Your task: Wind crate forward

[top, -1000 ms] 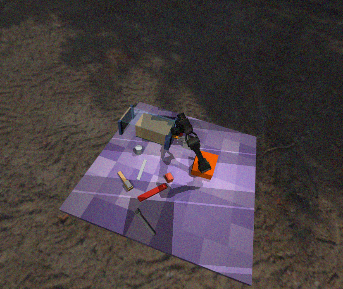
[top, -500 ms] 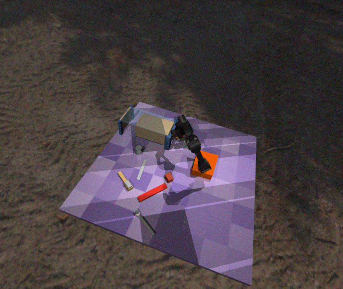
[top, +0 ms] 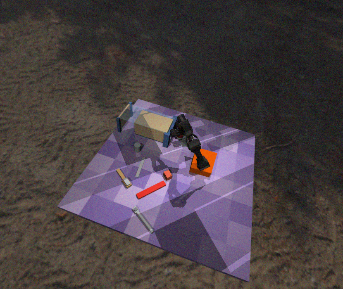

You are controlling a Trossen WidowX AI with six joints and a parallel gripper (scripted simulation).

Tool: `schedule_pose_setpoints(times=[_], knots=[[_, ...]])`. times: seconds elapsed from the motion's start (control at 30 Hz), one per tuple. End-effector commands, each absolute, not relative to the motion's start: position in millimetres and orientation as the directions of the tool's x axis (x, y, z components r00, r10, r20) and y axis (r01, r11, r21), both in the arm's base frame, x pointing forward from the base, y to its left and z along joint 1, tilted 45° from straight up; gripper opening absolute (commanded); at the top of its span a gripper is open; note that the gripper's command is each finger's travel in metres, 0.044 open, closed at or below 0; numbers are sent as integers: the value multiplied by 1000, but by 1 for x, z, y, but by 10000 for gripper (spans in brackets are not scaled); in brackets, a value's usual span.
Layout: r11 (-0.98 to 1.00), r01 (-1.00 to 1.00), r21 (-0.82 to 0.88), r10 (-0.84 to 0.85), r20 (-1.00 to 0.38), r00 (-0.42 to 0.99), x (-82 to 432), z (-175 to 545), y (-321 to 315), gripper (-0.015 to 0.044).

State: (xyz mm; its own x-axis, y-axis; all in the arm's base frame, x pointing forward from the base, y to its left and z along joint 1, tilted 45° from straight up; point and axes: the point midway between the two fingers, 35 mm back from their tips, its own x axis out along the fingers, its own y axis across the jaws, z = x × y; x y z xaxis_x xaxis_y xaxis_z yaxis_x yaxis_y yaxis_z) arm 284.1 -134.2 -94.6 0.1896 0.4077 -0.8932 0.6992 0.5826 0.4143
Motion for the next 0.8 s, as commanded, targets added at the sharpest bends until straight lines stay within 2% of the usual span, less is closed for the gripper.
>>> schedule_pose_setpoints(times=[0.0, 0.77], knots=[[574, 707, 414, 425, -888, 175, 273, -90, -126, 0], [574, 708, 412, 426, -888, 173, 240, -76, -118, 0]])
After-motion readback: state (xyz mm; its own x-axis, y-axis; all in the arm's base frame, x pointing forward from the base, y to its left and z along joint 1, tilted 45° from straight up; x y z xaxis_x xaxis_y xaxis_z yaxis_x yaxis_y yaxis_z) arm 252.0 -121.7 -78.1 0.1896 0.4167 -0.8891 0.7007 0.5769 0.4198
